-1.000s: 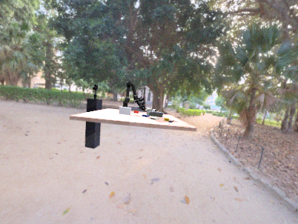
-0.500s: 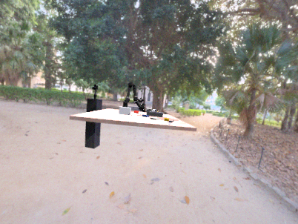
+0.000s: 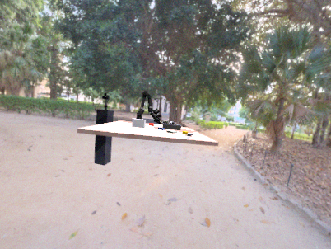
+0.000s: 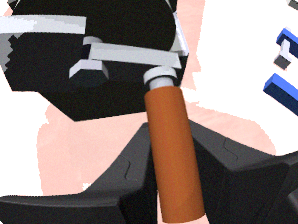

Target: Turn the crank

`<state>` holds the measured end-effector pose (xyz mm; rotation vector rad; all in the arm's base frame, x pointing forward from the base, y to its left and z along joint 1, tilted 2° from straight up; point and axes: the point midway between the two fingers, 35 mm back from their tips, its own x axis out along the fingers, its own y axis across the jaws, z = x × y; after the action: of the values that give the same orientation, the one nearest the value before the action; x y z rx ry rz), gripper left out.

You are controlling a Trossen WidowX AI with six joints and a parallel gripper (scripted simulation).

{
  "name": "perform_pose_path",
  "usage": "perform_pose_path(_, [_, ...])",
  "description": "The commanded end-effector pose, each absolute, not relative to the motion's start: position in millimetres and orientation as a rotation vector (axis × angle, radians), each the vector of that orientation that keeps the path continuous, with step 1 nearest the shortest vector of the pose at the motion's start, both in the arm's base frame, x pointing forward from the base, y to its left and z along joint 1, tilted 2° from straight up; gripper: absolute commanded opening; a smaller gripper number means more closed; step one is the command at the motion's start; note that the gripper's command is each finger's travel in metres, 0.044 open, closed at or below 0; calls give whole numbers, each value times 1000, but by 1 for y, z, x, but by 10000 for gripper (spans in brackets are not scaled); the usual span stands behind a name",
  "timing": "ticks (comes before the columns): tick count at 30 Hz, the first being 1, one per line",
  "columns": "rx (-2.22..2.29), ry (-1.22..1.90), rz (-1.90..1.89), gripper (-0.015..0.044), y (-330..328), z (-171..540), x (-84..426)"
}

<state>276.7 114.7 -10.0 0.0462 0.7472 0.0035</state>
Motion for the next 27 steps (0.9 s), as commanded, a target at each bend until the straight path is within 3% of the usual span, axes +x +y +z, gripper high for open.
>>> perform_pose_path(1, [49,747,3,0,115,-10,277])
perform_pose_path(27, [50,747,3,0,127,-25,277])
